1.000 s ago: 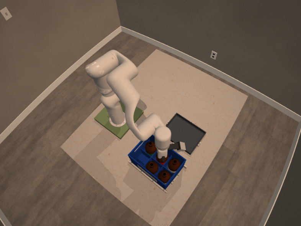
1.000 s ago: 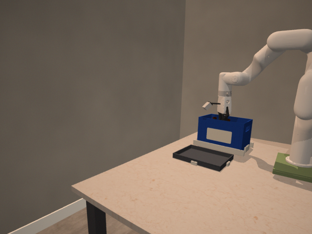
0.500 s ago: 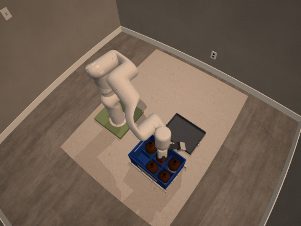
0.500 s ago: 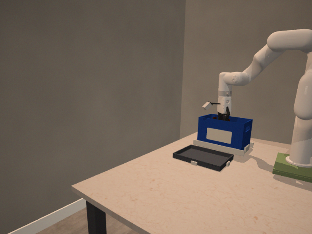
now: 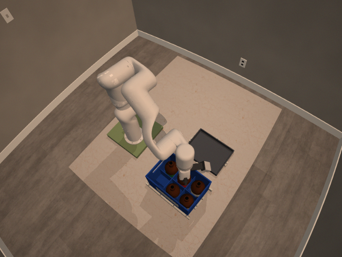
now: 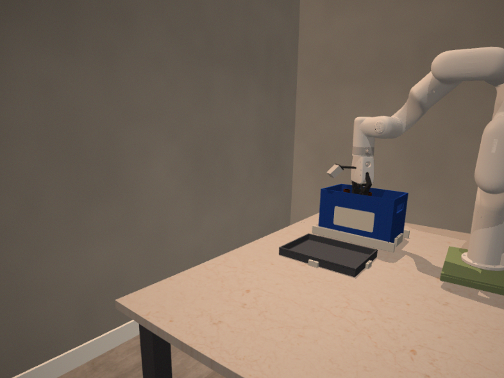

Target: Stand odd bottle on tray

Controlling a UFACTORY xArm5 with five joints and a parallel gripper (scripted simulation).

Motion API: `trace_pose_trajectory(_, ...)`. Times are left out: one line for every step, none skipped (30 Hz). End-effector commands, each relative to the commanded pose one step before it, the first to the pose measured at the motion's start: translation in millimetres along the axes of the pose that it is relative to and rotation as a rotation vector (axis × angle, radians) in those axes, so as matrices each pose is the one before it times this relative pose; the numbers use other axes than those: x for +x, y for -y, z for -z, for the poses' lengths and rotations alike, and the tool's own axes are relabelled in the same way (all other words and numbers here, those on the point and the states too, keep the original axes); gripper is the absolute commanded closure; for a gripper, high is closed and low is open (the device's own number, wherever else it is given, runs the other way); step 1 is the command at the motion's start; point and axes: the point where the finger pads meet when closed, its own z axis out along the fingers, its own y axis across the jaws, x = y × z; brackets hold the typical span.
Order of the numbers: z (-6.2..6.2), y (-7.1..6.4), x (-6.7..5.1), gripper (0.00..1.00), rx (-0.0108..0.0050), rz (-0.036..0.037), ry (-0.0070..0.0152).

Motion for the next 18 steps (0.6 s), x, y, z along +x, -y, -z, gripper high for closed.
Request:
trace_pose_trajectory(1.35,-0.89,0.77,0.35,-0.00287,-0.00001,-0.00249)
trace_pose_trajectory(0.00,0.00,0.00,0.35,0.00000,0.00000,0.00000)
trace_pose_trajectory(0.00,0.00,0.00,0.35,0.00000,0.00000,0.00000)
trace_pose_trajectory(0.01,0.00,0.00,0.35,0.00000,0.00000,0.00000)
trace_pose_trajectory(0.06,0.00,0.00,0.35,0.00000,0.00000,0.00000)
trace_pose_trajectory(0.15,0.00,0.00,0.35,0.00000,0.00000,0.00000)
trace_pose_trajectory(0.29,0.00,0.00,0.35,0.00000,0.00000,0.00000)
trace_pose_trajectory(0.45,0.01,0.01,0.35,-0.00001,0.00000,-0.00001)
trace_pose_trajectory(0.64,0.01,0.01,0.35,-0.00001,0.00000,-0.00001)
trace_pose_trajectory(0.85,0.01,0.01,0.35,-0.00001,0.00000,-0.00001)
trace_pose_trajectory(1.07,0.02,0.01,0.35,-0.00002,0.00000,-0.00001)
trace_pose_trajectory(1.30,0.03,0.01,0.35,-0.00002,0.00000,-0.00002)
trace_pose_trajectory(1.54,0.03,0.00,0.35,-0.00002,0.00000,-0.00002)
trace_pose_trajectory(1.78,0.05,0.00,0.35,-0.00003,0.00000,-0.00002)
trace_pose_trajectory(2.00,0.01,0.00,0.35,-0.00001,0.00000,-0.00001)
trace_pose_trajectory(0.00,0.00,0.00,0.35,0.00000,0.00000,0.00000)
trace_pose_trajectory(0.00,0.00,0.00,0.35,0.00000,0.00000,0.00000)
trace_pose_trajectory(2.22,-0.02,-0.01,0.35,0.00000,0.00000,0.00000)
